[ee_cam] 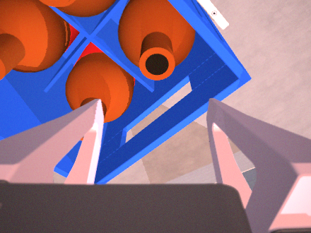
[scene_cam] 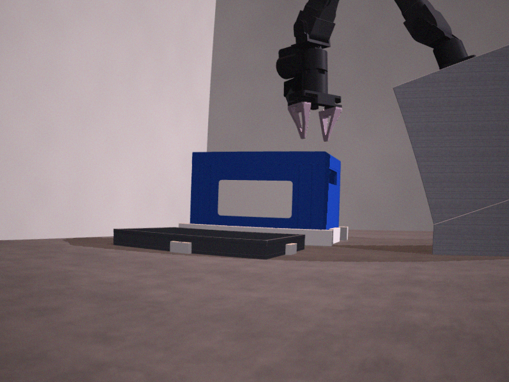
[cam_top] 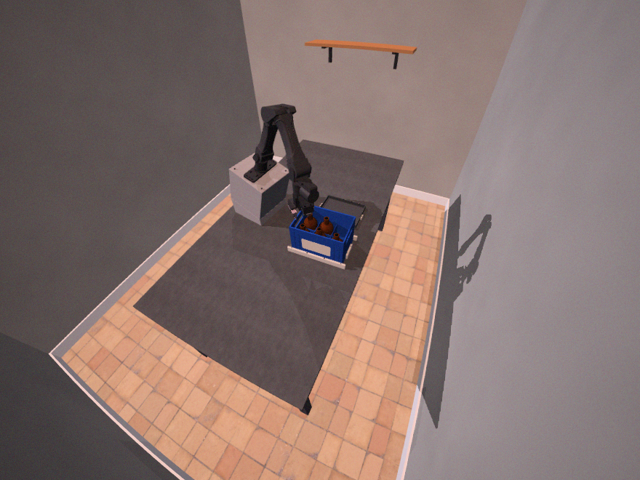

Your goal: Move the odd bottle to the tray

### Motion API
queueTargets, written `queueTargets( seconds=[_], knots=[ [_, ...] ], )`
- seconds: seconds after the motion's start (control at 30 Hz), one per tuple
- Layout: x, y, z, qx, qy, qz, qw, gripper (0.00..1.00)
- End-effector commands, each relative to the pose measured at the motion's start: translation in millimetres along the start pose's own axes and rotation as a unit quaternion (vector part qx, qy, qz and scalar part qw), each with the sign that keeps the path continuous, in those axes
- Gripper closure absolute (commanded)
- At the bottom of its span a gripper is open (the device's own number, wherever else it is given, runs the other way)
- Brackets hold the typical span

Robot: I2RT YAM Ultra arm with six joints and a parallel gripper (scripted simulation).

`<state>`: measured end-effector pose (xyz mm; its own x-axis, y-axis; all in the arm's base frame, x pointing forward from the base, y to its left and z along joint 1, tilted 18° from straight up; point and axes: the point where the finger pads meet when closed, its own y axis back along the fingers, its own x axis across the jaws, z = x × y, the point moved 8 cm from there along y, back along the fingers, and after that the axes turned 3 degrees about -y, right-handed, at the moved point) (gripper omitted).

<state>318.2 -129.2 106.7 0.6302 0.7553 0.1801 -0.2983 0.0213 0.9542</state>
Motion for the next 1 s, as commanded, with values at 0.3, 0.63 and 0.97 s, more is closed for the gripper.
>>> queueTargets(
  seconds=[0.3,0.63,0.97],
  knots=[
    [0.2,21.5,9.9,-0.020,-0.003,0.006,1.000,0.39],
    [0.5,21.6,11.0,-0.023,-0.003,0.007,1.000,1.00],
    [0.5,21.6,11.0,-0.023,-0.003,0.007,1.000,1.00]
  ],
)
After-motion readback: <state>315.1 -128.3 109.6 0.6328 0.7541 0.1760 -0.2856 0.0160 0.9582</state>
